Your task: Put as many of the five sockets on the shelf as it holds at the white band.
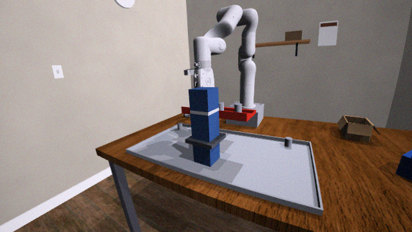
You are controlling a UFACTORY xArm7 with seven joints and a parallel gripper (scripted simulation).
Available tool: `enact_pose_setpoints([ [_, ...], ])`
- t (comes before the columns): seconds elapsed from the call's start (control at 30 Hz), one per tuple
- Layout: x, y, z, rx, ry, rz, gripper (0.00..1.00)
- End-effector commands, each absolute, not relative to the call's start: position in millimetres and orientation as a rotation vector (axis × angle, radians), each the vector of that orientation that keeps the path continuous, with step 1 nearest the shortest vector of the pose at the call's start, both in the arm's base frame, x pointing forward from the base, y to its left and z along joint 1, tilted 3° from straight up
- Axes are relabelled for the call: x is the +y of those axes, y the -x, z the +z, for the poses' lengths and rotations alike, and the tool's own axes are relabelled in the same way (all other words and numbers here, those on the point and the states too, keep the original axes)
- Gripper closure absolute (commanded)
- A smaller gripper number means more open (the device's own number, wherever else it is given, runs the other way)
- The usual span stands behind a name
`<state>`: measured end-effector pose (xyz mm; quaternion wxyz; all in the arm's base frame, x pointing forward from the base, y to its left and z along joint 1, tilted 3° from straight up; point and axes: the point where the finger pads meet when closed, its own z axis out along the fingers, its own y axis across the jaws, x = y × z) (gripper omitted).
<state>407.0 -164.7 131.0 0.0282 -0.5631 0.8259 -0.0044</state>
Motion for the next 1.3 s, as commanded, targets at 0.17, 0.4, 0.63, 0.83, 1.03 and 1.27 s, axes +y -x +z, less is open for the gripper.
enact_pose_setpoints([
  [0.17, -165.3, -408.3, 130.8, 2.548, 1.737, -0.019, 1.00],
  [0.4, -165.3, -408.3, 130.4, 2.548, 1.737, -0.019, 1.00],
  [0.63, -165.3, -408.3, 129.7, 2.548, 1.737, -0.019, 1.00],
  [0.83, -165.3, -408.3, 129.6, 2.548, 1.737, -0.019, 1.00],
  [1.03, -165.3, -408.3, 129.6, 2.548, 1.737, -0.019, 0.48],
  [1.27, -165.3, -408.3, 129.6, 2.548, 1.737, -0.019, 0.48],
])
